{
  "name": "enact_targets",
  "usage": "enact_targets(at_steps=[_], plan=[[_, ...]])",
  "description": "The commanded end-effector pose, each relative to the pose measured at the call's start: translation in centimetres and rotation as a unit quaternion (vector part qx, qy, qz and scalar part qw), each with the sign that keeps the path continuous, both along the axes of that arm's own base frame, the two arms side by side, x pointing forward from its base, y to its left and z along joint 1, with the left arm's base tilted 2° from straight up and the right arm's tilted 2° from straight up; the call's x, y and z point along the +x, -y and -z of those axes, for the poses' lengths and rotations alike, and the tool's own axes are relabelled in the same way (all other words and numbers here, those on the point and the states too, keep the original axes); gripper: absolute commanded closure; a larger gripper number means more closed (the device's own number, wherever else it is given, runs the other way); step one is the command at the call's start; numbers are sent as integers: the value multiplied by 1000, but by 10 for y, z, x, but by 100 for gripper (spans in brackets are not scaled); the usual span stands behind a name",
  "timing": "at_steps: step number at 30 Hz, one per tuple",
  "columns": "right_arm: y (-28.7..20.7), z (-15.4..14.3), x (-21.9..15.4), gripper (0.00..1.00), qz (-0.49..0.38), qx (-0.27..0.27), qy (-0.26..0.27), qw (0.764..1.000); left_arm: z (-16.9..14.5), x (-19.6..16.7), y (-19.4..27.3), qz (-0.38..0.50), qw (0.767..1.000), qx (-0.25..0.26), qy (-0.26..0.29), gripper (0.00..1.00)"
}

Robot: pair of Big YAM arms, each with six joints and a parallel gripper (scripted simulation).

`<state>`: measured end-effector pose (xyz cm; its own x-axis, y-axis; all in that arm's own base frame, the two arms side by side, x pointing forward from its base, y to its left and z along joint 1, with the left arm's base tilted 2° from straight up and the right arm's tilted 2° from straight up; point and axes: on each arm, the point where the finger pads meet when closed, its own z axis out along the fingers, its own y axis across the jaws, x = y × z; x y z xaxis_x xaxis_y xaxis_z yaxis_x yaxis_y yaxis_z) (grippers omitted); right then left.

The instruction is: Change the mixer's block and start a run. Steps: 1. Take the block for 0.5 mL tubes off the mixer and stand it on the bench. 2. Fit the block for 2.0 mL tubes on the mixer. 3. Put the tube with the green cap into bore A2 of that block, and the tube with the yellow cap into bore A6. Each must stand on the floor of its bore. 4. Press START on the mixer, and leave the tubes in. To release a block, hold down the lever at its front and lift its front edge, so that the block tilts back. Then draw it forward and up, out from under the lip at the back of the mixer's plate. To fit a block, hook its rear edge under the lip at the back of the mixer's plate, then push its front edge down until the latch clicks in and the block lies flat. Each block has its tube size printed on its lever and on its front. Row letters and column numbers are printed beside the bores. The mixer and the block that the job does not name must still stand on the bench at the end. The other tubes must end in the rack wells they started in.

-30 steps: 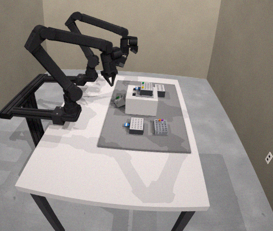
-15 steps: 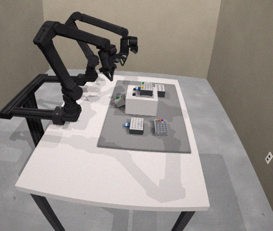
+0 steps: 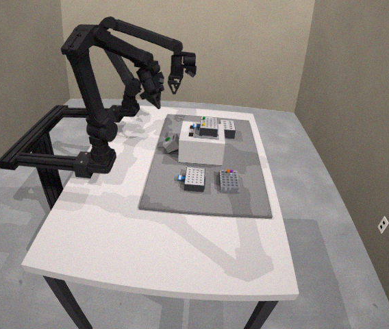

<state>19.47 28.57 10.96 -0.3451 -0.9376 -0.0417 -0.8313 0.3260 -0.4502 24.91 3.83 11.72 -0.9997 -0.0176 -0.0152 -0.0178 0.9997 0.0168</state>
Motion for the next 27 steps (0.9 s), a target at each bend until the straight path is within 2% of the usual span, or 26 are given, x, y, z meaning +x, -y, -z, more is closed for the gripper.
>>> enact_targets(at_steps=[1,12,15,17,22,27], plan=[[-25,-9,5,100,-24,10,7,1000,-10,11,-3,-5,1000,3,16,0],[-85,-7,-6,100,-133,-23,34,990,-26,25,-5,-6,999,6,36,0],[-83,15,-5,100,-160,-35,38,986,-27,26,-5,-6,999,6,38,0],[-83,15,-5,100,-160,-35,38,986,-27,26,-5,-6,999,6,38,0],[-83,53,-14,100,-207,-62,42,976,-29,28,-5,-6,999,6,40,0],[-77,85,-13,100,-185,-58,36,980,-30,28,-6,-6,999,6,41,0]])
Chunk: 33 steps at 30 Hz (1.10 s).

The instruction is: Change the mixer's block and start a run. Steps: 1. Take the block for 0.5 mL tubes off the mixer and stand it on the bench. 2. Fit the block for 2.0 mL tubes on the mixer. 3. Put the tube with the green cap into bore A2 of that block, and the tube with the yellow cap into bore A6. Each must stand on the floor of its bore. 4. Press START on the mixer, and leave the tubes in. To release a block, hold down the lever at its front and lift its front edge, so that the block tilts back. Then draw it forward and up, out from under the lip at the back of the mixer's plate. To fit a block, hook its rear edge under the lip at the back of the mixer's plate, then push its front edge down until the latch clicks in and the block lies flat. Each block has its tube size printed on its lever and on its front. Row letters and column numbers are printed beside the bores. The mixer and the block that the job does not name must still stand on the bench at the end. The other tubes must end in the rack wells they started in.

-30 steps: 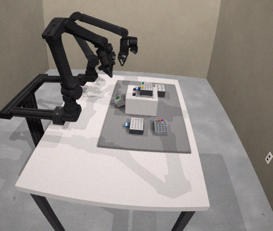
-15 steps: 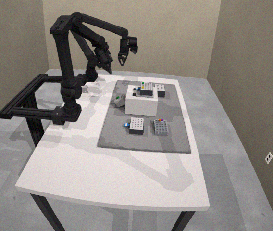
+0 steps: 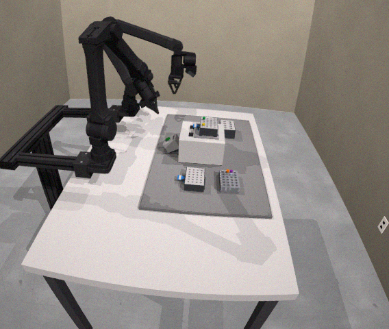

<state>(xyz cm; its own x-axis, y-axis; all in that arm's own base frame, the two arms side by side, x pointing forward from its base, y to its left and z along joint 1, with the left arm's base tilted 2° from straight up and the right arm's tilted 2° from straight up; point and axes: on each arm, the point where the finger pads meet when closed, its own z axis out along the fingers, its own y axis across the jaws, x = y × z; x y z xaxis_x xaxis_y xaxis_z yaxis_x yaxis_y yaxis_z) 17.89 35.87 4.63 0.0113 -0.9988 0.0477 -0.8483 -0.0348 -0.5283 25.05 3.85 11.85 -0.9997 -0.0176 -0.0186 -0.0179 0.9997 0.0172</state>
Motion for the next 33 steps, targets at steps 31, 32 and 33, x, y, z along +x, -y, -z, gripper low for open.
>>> enact_targets(at_steps=[31,32,33], plan=[[-12,80,26,100,15,18,5,1000,-1,1,-1,-6,1000,0,3,0],[-11,84,27,100,14,15,2,1000,-2,3,-2,-6,1000,1,5,0],[-7,89,27,100,13,9,1,1000,-4,4,-2,-6,1000,1,7,0]])
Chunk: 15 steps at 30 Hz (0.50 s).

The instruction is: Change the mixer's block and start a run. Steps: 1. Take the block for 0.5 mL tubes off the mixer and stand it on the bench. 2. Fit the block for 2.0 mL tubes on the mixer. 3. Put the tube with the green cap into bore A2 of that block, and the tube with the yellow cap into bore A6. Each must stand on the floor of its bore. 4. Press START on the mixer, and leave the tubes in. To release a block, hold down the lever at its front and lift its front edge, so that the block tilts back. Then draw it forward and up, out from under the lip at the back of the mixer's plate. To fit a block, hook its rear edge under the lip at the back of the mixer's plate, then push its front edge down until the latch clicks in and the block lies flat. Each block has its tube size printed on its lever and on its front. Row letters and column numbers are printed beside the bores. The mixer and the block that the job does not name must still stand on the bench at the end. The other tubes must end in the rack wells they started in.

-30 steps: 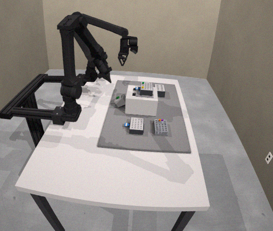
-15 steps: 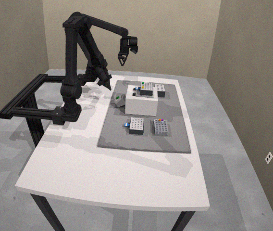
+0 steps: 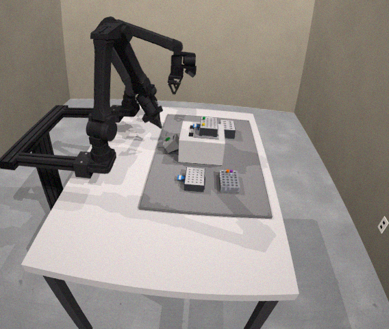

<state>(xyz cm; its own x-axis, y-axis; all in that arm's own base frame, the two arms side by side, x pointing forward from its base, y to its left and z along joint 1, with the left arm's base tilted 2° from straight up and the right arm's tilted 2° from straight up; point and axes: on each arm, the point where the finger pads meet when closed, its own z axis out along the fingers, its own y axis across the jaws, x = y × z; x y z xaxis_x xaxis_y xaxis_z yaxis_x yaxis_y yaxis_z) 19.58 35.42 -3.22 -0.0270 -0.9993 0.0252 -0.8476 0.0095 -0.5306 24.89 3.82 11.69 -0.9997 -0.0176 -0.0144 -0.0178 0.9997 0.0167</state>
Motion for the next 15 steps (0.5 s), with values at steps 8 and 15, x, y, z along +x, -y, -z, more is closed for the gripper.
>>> enact_targets(at_steps=[8,15], plan=[[2,24,10,100,-8,-16,0,1000,-14,15,-3,-6,1000,3,21,0],[7,35,16,100,-3,-15,-4,1000,-24,23,-5,-6,999,5,34,0]])
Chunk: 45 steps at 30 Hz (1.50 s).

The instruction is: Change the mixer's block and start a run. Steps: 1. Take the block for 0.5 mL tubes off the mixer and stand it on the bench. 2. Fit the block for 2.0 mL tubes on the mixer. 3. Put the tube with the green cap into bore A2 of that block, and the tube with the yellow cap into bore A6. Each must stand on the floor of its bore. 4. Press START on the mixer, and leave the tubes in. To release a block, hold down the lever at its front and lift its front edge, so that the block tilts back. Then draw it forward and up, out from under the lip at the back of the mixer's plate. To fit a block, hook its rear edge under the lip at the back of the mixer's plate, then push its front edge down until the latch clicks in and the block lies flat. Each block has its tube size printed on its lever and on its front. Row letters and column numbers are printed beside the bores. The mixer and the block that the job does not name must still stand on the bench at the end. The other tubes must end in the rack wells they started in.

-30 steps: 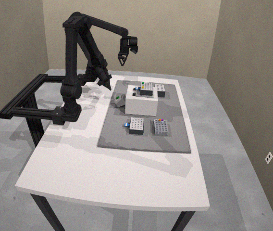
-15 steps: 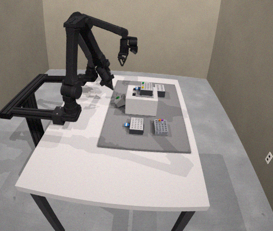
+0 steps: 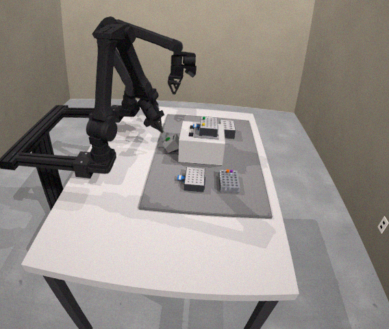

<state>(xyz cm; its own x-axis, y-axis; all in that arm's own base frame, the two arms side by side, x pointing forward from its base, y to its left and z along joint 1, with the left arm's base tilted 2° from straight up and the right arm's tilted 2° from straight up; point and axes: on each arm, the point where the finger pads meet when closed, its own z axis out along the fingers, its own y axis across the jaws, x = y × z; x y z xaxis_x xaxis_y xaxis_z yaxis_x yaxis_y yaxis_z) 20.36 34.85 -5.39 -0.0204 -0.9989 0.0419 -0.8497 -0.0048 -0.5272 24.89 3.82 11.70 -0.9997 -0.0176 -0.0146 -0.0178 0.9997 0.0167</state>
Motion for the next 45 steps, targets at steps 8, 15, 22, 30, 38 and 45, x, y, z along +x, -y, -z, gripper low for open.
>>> enact_targets(at_steps=[8,15,22,30,38,45], plan=[[-15,20,17,100,-7,5,2,1000,-27,26,-5,-6,999,5,38,0],[-24,9,13,100,-6,12,8,1000,-29,28,-5,-6,999,6,40,0],[-14,3,14,100,9,8,5,1000,-28,27,-5,-6,999,5,39,0],[-2,6,15,100,14,4,4,1000,-19,19,-4,-6,1000,4,27,0],[-16,12,15,100,-4,8,7,1000,-6,7,-2,-6,1000,1,11,0],[-17,19,15,100,-5,0,4,1000,-5,5,-2,-6,1000,1,8,0]])
